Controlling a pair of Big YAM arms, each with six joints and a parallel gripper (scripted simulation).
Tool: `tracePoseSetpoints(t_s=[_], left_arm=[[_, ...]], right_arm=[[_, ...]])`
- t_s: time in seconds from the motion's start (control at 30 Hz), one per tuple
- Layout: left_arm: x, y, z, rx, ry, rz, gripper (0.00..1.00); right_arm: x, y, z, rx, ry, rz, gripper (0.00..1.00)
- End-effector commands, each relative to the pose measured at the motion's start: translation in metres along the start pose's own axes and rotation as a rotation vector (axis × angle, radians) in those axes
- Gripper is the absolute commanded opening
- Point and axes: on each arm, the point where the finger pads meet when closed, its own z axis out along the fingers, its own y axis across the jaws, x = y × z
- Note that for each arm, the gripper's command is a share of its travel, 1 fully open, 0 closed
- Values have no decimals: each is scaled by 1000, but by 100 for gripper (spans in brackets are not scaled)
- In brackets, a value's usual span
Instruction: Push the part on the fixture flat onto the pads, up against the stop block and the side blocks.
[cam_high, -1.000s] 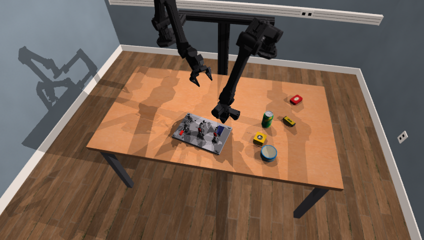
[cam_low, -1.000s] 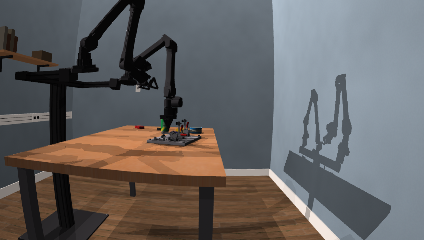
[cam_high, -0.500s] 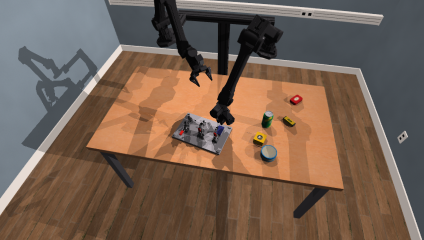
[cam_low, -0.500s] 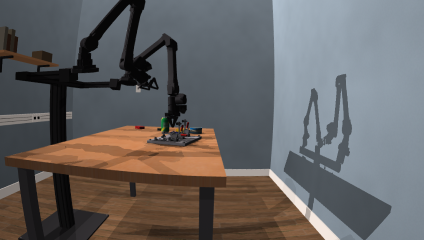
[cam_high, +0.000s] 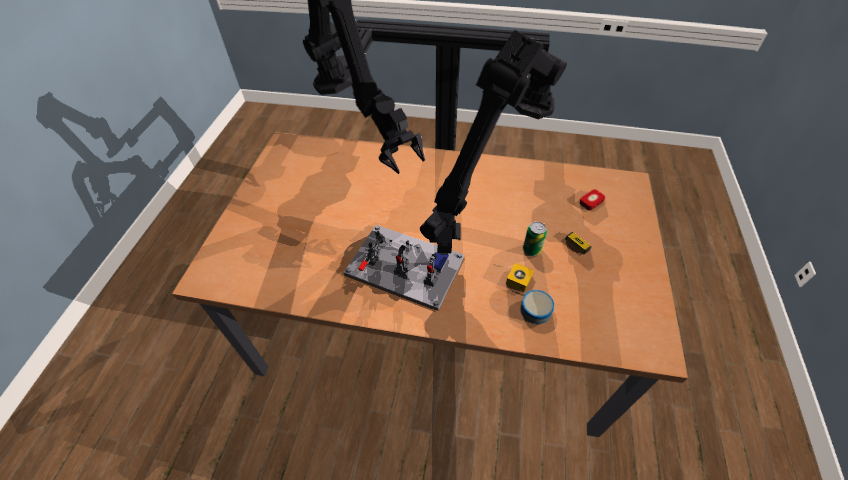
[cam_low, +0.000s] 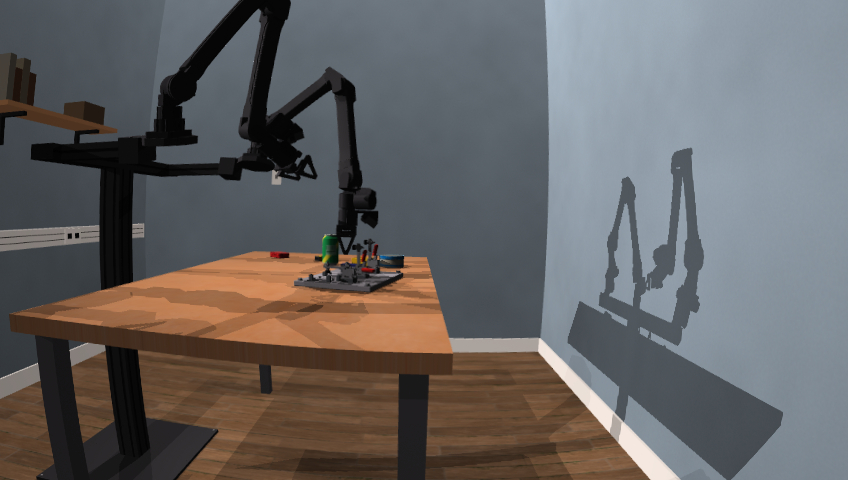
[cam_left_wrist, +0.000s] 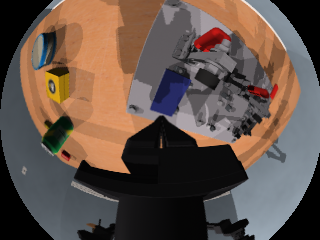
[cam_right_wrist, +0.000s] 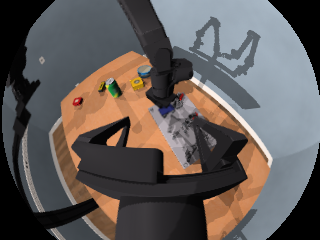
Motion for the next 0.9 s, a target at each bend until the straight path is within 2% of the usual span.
tracePoseSetpoints(t_s=[0.0, 0.2, 0.5, 0.7, 0.87], left_arm=[[-7, 5, 7, -1, 28, 241, 0], [-22, 16, 13, -11, 28, 405, 0], [-38, 25, 18, -21, 3, 370, 0], [-35, 10, 18, -21, 6, 395, 0], [-42, 13, 29, -17, -8, 388, 0]], right_arm=[[-2, 0, 2, -1, -7, -1, 100], [-2, 0, 2, -1, -7, -1, 100], [-2, 0, 2, -1, -7, -1, 100], [-2, 0, 2, -1, -7, -1, 100], [-2, 0, 2, -1, -7, -1, 100]])
